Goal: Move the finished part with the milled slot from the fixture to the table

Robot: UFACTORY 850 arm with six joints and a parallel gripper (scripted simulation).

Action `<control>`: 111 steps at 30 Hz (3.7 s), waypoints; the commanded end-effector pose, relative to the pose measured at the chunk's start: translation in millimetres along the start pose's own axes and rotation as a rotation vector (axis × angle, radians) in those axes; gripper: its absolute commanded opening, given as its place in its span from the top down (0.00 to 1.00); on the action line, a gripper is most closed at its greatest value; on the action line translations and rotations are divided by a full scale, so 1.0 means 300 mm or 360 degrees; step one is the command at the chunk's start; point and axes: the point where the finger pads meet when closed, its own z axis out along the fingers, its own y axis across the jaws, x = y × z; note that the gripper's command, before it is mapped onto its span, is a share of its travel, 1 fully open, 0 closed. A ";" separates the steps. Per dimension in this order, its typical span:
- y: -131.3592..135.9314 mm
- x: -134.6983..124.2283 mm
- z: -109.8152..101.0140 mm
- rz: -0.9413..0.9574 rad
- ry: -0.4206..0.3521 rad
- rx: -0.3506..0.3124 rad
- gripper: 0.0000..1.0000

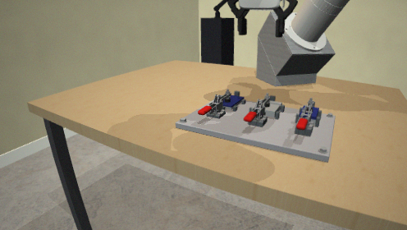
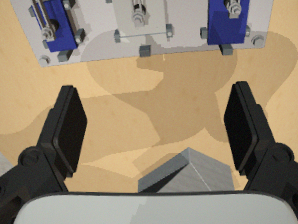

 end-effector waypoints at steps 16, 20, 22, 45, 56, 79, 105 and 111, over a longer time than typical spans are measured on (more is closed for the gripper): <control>-0.062 -0.093 0.021 -0.0123 -0.0016 -0.0012 0.00; -0.062 -0.093 0.021 -0.0123 -0.0016 -0.0012 1.00; -0.062 -0.093 0.021 -0.0123 -0.0016 -0.0012 1.00; -0.062 -0.093 0.021 -0.0123 -0.0016 -0.0012 1.00; -0.061 -0.093 0.021 -0.0123 -0.0016 -0.0012 1.00; -0.061 -0.093 0.021 -0.0123 -0.0016 -0.0012 0.00; -0.061 -0.093 0.021 -0.0123 -0.0016 -0.0012 0.00; -0.061 -0.093 0.021 -0.0123 -0.0016 -0.0012 0.53</control>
